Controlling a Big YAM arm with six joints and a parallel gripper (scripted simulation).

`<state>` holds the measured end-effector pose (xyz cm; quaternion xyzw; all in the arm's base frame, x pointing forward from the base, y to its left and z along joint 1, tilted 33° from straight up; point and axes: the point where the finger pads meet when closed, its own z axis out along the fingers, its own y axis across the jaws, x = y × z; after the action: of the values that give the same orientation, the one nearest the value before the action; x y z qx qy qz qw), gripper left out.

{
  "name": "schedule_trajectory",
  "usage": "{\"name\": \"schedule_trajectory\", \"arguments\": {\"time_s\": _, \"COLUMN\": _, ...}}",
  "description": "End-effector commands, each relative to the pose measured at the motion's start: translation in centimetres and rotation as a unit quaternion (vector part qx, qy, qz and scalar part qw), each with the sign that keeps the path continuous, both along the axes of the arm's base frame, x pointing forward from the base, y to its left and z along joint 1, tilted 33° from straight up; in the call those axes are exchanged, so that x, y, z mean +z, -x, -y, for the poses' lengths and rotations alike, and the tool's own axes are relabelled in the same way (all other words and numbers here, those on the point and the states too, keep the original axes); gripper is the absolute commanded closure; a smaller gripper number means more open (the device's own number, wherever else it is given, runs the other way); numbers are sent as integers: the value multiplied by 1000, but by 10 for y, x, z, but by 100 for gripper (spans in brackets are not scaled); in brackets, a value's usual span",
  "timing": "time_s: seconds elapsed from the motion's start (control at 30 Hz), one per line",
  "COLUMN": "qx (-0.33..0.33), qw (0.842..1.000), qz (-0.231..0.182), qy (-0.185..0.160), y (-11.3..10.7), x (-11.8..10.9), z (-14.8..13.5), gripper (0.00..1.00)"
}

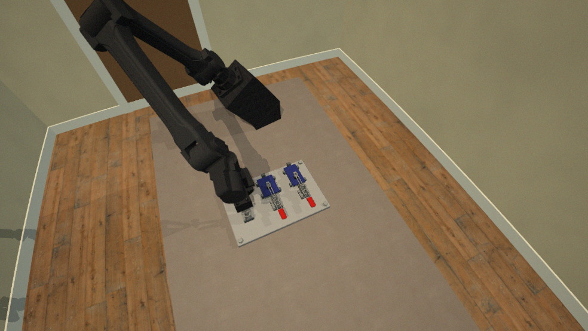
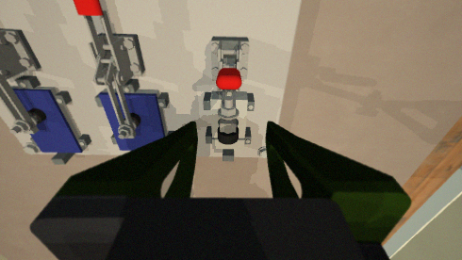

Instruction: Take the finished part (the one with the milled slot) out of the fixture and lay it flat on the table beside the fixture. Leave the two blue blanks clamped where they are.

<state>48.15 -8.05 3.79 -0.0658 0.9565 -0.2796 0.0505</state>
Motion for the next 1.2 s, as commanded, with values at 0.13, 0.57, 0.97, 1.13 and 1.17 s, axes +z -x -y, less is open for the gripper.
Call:
{"name": "schedule_trajectory", "arguments": {"time_s": 0.13, "qx": -8, "qw": 1000, "qz": 19, "qy": -1, "y": -21, "x": 1, "z": 9, "gripper": 55}}
{"name": "schedule_trajectory", "arguments": {"time_s": 0.57, "qx": -9, "qw": 1000, "qz": 14, "qy": -1, "y": -17, "x": -5, "z": 10, "gripper": 55}}
{"name": "schedule_trajectory", "arguments": {"time_s": 0.97, "qx": -10, "qw": 1000, "qz": 23, "qy": -2, "y": -27, "x": -6, "z": 12, "gripper": 55}}
{"name": "schedule_trajectory", "arguments": {"time_s": 1.13, "qx": -10, "qw": 1000, "qz": 18, "qy": -2, "y": -23, "x": -9, "z": 12, "gripper": 55}}
{"name": "schedule_trajectory", "arguments": {"time_s": 1.17, "qx": -10, "qw": 1000, "qz": 18, "qy": -2, "y": -23, "x": -9, "z": 12, "gripper": 55}}
